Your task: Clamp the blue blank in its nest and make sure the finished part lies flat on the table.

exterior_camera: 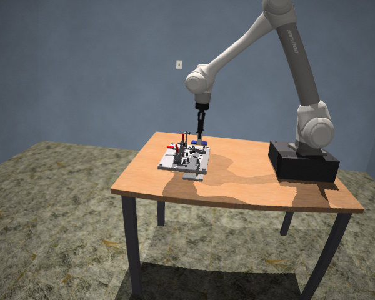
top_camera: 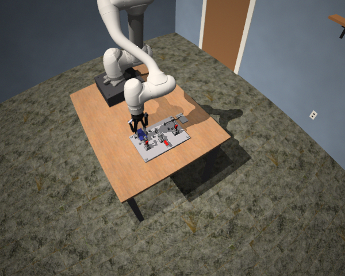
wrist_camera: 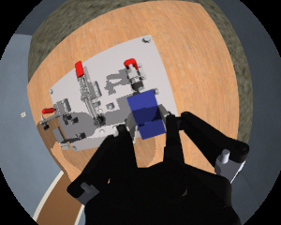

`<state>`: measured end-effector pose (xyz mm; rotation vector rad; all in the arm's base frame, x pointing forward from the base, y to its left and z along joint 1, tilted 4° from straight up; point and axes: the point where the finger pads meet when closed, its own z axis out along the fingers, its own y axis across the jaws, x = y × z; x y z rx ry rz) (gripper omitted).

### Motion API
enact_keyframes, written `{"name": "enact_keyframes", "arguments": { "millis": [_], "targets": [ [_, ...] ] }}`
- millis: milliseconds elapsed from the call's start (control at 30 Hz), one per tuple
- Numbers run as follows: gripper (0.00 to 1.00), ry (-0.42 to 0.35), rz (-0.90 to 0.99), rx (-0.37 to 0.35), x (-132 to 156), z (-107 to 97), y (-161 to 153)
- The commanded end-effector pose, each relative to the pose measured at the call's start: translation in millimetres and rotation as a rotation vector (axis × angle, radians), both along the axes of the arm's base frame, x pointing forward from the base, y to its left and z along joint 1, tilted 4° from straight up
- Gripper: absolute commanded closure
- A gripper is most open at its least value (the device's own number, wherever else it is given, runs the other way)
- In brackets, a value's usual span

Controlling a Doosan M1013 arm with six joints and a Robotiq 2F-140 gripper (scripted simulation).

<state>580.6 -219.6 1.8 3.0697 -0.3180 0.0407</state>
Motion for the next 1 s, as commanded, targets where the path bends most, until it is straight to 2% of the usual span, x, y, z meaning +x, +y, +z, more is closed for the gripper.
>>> {"name": "enact_keyframes", "arguments": {
  "millis": [0, 967],
  "targets": [
    [1.00, 0.000, 0.000, 0.000, 0.0, -0.1, 0.0],
    [1.00, 0.000, 0.000, 0.000, 0.5, -23.3, -1.3]
  ]
}}
